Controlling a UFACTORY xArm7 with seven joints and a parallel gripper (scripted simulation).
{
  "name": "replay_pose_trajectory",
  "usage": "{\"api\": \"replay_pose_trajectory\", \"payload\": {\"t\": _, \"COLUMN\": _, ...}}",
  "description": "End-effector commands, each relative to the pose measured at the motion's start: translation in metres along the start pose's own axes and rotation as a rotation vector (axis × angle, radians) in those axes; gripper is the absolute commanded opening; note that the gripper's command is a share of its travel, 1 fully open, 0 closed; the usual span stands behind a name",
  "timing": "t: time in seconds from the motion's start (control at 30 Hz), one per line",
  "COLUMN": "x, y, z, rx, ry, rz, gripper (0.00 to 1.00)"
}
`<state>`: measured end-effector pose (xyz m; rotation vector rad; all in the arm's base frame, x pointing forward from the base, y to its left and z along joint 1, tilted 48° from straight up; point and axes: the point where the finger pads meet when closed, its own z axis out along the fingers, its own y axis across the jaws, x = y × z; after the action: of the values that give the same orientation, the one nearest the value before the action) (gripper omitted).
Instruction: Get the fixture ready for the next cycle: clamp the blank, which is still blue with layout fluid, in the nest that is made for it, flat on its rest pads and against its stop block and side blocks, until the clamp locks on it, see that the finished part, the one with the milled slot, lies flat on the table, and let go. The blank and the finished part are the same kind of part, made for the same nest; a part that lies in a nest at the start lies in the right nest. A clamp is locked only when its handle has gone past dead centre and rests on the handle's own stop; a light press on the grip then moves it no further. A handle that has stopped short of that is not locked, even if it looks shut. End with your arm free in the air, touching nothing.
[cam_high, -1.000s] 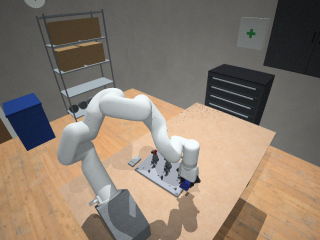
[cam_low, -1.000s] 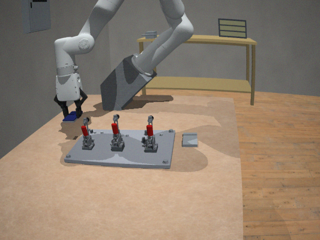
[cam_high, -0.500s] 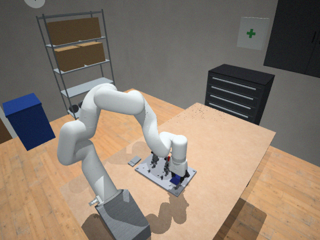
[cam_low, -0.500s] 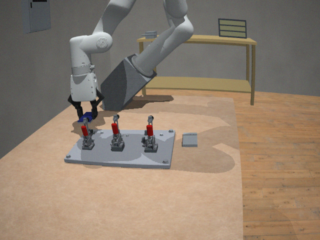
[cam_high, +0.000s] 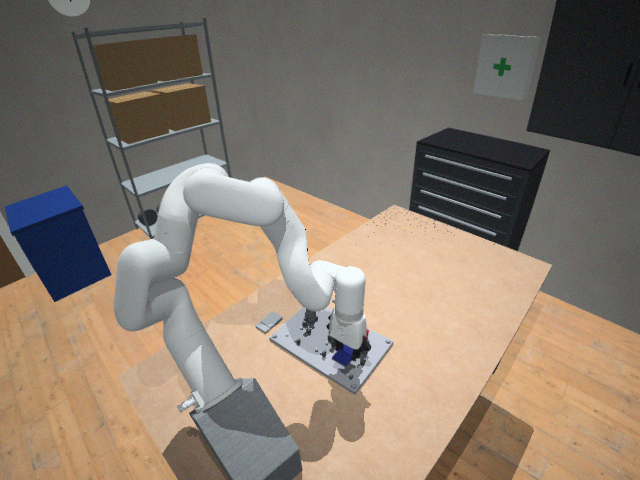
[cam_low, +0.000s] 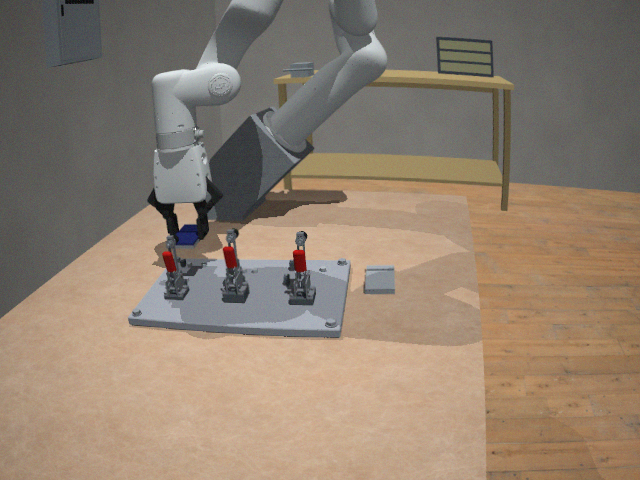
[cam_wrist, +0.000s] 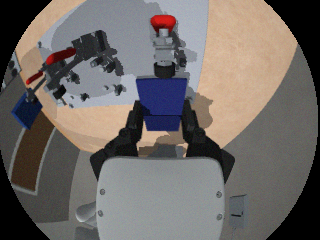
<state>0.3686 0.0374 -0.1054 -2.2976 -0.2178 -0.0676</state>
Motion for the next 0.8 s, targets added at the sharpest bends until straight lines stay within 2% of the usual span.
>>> {"api": "replay_pose_trajectory", "payload": {"t": 0.0, "x": 0.0013, "y": 0.0015, "z": -0.0021, "rx": -0.005, "ry": 0.004, "rz": 0.001, "gripper": 0.00}}
{"api": "replay_pose_trajectory", "payload": {"t": 0.77, "x": 0.0015, "y": 0.0014, "z": 0.0013, "rx": -0.005, "ry": 0.004, "rz": 0.002, "gripper": 0.00}}
